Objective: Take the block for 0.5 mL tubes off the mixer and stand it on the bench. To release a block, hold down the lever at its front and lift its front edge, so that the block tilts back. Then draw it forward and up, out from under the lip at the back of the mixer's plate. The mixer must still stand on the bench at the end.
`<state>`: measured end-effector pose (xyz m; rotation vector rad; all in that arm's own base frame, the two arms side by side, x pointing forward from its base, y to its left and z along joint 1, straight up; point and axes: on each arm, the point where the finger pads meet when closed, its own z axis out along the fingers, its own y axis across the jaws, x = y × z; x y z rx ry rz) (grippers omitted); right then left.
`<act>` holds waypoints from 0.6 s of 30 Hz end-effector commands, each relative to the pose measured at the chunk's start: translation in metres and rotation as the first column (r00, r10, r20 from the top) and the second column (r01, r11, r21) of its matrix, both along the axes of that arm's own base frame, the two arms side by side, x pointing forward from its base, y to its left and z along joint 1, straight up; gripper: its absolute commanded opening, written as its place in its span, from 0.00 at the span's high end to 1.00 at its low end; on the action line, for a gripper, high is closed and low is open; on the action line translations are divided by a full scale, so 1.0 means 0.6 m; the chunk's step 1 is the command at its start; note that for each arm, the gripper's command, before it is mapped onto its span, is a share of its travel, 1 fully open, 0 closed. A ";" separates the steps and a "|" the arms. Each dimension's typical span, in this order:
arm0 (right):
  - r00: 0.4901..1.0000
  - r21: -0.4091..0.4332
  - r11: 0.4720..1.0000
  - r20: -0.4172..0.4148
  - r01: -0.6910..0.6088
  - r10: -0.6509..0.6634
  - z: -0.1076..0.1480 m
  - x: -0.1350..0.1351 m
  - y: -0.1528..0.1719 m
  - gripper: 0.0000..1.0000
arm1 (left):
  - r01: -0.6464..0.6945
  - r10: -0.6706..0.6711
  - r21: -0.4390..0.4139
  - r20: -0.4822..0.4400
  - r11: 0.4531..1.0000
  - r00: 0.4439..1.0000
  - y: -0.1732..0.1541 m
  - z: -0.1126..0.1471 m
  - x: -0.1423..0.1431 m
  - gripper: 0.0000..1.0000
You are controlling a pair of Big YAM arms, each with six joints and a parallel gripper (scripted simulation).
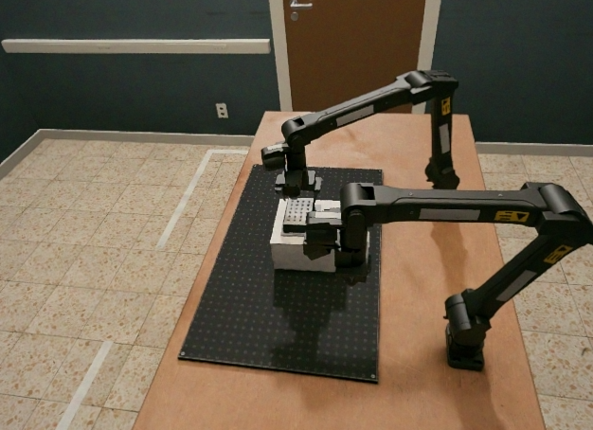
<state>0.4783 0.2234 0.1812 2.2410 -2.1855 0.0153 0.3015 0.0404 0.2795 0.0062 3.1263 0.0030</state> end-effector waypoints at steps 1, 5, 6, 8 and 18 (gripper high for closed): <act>0.996 0.044 0.999 0.092 0.008 -0.012 0.061 0.024 0.019 0.00 | 0.002 -0.003 0.005 0.026 1.000 1.000 -0.003 0.010 0.005 1.00; 0.996 0.042 0.999 0.086 0.010 -0.014 0.056 0.027 0.020 0.00 | 0.003 -0.003 0.004 0.016 1.000 1.000 -0.004 0.003 0.001 1.00; 0.996 0.042 0.999 0.086 0.010 -0.014 0.056 0.027 0.020 0.00 | 0.003 -0.003 0.004 0.016 1.000 1.000 -0.004 0.003 0.001 1.00; 0.996 0.041 0.999 0.084 0.010 -0.014 0.053 0.028 0.021 0.00 | 0.003 -0.003 0.004 0.014 1.000 1.000 -0.004 0.002 0.001 1.00; 1.000 0.007 1.000 0.014 0.012 -0.012 -0.001 0.008 0.012 0.00 | 0.003 -0.003 0.008 0.041 1.000 0.999 -0.002 0.020 0.011 1.00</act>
